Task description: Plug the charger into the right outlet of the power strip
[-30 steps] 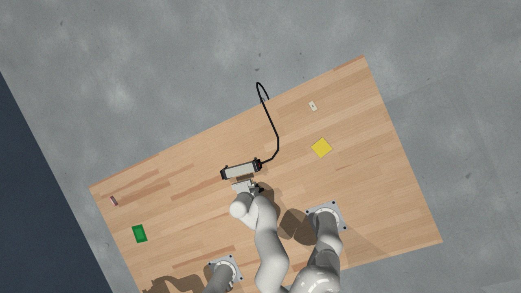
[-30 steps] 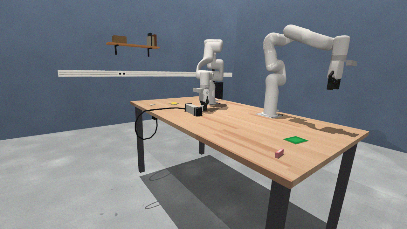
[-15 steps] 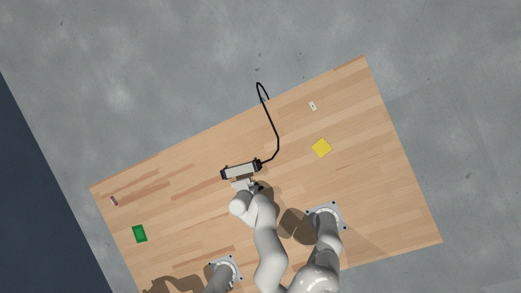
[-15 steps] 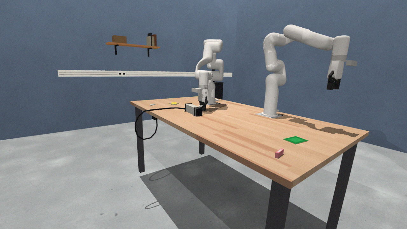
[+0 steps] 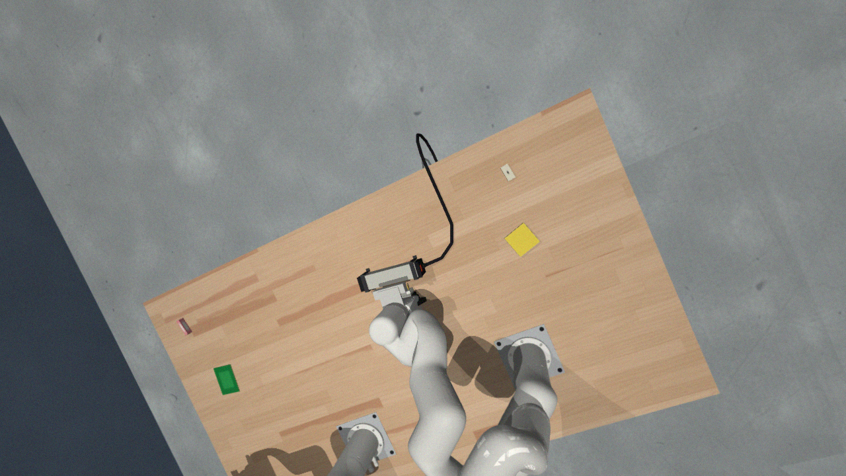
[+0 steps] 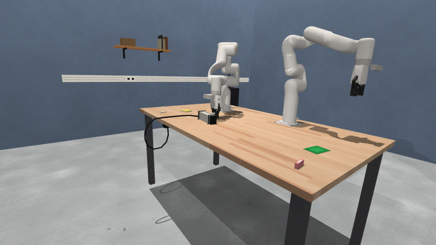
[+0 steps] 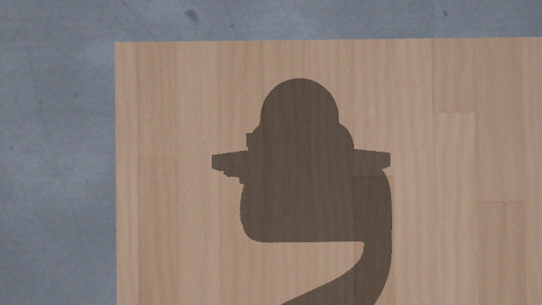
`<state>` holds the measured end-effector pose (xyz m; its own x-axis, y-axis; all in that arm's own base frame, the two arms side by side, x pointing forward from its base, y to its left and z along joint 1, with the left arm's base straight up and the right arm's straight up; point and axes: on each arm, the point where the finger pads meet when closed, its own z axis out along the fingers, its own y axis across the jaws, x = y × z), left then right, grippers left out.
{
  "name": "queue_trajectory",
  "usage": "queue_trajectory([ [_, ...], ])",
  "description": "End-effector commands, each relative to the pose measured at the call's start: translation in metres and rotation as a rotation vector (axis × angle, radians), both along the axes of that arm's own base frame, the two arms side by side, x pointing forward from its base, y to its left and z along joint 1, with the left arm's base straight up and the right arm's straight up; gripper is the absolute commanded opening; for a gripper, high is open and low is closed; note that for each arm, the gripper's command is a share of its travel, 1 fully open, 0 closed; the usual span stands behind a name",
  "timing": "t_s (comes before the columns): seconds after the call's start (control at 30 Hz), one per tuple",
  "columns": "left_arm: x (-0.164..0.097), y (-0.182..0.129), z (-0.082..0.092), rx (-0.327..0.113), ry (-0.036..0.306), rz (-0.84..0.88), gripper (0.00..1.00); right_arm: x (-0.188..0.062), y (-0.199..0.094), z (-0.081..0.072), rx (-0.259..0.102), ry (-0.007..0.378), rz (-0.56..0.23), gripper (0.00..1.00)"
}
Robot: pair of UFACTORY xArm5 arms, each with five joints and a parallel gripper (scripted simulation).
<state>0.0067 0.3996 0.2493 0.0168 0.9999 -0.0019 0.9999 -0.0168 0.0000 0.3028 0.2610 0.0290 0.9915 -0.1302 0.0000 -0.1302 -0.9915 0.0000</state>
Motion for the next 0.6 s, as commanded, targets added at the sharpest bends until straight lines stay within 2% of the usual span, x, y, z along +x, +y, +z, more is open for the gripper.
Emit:
queue_trajectory([
  [0.0, 0.0000, 0.0004, 0.0007, 0.002, 0.000, 0.000, 1.00, 0.0047, -0.0001, 0.0005, 0.001, -0.001, 0.000, 0.00],
  [0.57, 0.0000, 0.0004, 0.0007, 0.002, 0.000, 0.000, 1.00, 0.0145, -0.0014, 0.0005, 0.001, -0.001, 0.000, 0.00],
])
